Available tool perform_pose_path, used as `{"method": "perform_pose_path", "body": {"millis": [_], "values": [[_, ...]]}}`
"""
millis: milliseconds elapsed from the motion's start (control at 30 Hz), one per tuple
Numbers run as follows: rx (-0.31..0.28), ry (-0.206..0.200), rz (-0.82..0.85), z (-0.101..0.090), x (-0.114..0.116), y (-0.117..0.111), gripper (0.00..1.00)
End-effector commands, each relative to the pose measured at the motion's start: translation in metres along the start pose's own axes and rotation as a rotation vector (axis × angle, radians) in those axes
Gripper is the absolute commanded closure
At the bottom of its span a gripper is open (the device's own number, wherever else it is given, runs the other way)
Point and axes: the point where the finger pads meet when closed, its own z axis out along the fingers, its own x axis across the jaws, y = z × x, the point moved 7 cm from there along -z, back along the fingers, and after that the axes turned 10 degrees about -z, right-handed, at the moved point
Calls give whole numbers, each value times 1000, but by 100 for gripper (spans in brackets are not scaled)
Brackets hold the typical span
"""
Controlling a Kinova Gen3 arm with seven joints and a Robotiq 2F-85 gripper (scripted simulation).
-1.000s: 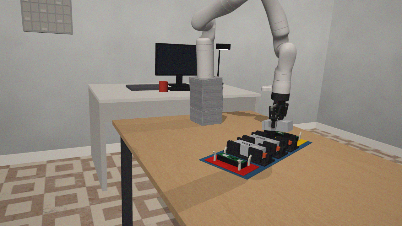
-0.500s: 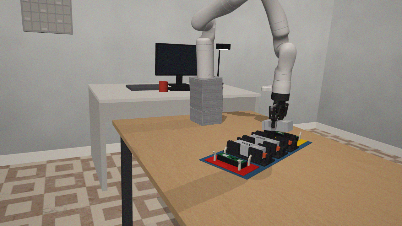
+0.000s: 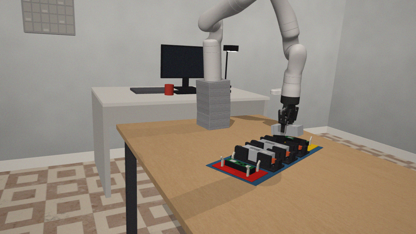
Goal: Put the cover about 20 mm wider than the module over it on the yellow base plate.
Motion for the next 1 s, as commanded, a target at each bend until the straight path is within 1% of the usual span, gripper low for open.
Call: {"method": "perform_pose_path", "body": {"millis": [0,400,733,967], "values": [[-2,0,0,-1,0,1,100],[-2,0,0,-1,0,1,100],[-2,0,0,-31,0,1,100],[-2,0,0,-31,0,1,100]]}}
